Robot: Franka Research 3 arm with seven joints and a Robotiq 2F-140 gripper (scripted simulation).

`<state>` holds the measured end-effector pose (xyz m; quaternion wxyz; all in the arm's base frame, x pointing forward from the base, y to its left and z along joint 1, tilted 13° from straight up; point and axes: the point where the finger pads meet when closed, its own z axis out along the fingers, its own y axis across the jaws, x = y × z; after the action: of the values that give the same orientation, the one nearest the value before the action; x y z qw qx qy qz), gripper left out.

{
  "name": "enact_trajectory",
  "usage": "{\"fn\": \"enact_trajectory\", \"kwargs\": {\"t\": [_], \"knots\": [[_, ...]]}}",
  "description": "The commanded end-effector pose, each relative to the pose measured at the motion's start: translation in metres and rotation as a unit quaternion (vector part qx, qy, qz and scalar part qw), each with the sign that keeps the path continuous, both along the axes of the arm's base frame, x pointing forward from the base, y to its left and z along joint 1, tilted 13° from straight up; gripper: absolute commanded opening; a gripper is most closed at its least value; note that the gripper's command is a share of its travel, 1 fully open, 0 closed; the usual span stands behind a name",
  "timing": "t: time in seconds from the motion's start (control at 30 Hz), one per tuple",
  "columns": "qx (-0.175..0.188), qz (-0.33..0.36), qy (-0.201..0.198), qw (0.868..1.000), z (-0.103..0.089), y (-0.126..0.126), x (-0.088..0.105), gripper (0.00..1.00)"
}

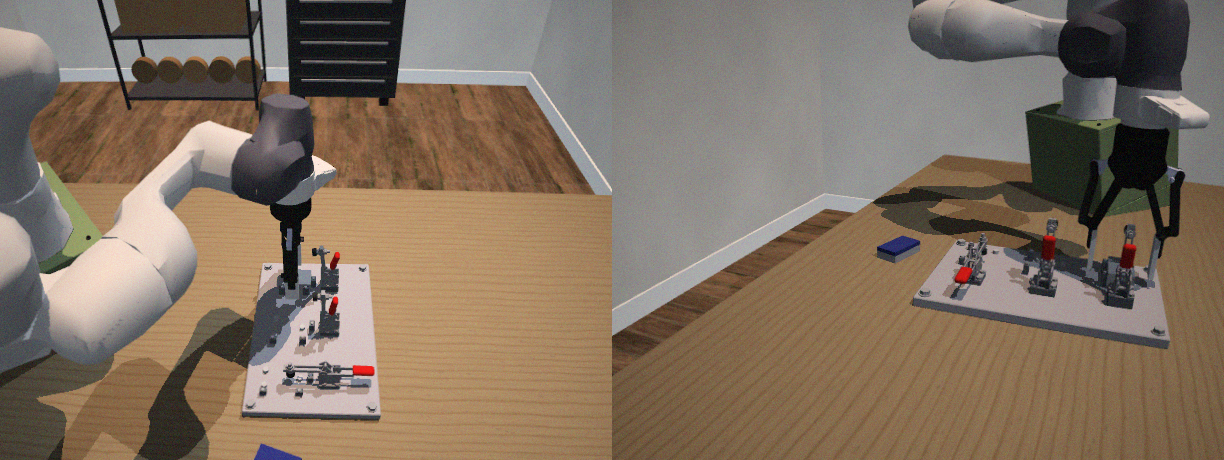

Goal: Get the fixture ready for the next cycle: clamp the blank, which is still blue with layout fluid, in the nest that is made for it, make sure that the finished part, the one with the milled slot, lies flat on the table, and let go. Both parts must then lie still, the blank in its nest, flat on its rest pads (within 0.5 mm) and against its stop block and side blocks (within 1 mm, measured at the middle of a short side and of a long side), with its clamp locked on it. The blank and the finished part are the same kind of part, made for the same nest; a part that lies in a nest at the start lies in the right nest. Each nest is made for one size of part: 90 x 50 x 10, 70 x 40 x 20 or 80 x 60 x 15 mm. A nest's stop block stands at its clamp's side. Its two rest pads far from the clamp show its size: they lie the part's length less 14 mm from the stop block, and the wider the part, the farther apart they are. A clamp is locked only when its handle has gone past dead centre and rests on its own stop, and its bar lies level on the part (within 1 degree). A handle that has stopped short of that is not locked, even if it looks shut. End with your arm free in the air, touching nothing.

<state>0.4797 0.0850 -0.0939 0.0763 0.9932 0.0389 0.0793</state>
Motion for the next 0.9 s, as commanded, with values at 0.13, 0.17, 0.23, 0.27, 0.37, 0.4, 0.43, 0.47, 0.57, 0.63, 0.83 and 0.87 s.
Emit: {"fn": "enact_trajectory", "kwargs": {"t": [0.13, 0.17, 0.23, 0.27, 0.37, 0.4, 0.43, 0.47, 0.57, 0.63, 0.83, 0.87], "knots": [[0.002, 0.004, -0.001, 1.0, -0.0007, 0.0023, 0.001, 0.58], [0.002, 0.004, -0.001, 1.0, -0.0007, 0.0023, 0.001, 0.58], [0.002, 0.004, -0.001, 1.0, -0.0007, 0.0023, 0.001, 0.58], [0.002, 0.004, -0.001, 1.0, -0.0007, 0.0023, 0.001, 0.0], [0.002, 0.004, -0.001, 1.0, -0.0007, 0.0023, 0.001, 0.0], [0.002, 0.004, -0.001, 1.0, -0.0007, 0.0023, 0.001, 0.0], [0.002, 0.004, -0.001, 1.0, -0.0007, 0.0023, 0.001, 0.0], [0.002, 0.004, -0.001, 1.0, -0.0007, 0.0023, 0.001, 0.0], [0.002, 0.004, -0.001, 1.0, -0.0007, 0.0023, 0.001, 0.0], [0.002, 0.004, -0.001, 1.0, -0.0007, 0.0023, 0.001, 0.0], [0.002, 0.004, -0.001, 1.0, -0.0007, 0.0023, 0.001, 0.0], [0.002, 0.004, -0.001, 1.0, -0.0007, 0.0023, 0.001, 0.0]]}}
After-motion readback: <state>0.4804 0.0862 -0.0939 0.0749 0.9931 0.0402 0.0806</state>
